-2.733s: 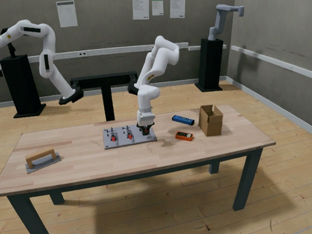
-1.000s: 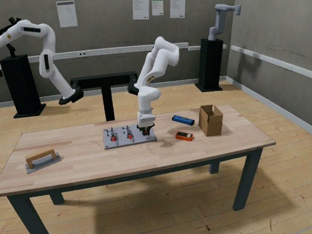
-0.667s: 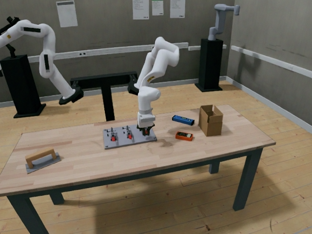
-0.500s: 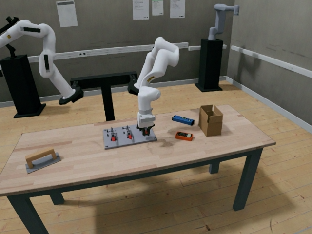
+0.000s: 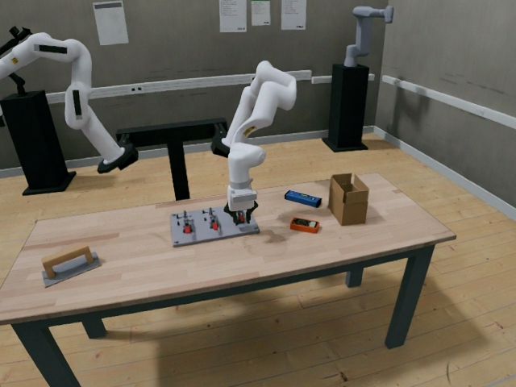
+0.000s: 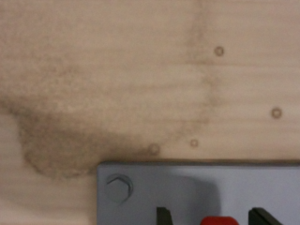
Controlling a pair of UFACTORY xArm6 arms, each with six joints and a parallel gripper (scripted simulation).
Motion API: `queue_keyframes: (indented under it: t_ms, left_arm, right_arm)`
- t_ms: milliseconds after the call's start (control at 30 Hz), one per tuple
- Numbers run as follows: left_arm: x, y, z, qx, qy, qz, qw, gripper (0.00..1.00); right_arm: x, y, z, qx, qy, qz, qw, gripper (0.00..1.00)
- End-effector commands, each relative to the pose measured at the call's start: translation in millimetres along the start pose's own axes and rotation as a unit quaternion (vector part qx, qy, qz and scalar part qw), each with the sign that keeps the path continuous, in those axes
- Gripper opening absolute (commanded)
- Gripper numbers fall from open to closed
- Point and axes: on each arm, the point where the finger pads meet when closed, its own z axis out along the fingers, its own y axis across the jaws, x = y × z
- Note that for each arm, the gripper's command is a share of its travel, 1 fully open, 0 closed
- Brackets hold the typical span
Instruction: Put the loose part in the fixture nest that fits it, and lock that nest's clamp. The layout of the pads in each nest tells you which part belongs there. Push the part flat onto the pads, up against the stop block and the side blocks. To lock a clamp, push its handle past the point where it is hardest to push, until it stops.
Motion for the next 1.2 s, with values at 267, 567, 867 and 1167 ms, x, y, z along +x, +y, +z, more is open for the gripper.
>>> queue_keyframes:
  t_ms: [267, 567, 867, 1167]
  left_arm:
    - [3, 0, -3, -0.001, 0.003, -0.001, 1.000, 0.48]
    - [3, 0, -3, -0.001, 0.003, -0.001, 1.000, 0.48]
    - [3, 0, -9, -0.001, 0.003, -0.001, 1.000, 0.48]
    - [3, 0, -34, -0.001, 0.003, -0.001, 1.000, 0.48]
  right_arm:
    - [2, 0, -3, 0.000, 0.004, 0.000, 1.000, 1.00]
    - [2, 0, -3, 0.000, 0.004, 0.000, 1.000, 1.00]
    - [2, 0, -3, 0.000, 0.004, 0.000, 1.000, 1.00]
    - [2, 0, -3, 0.000, 0.004, 0.000, 1.000, 1.00]
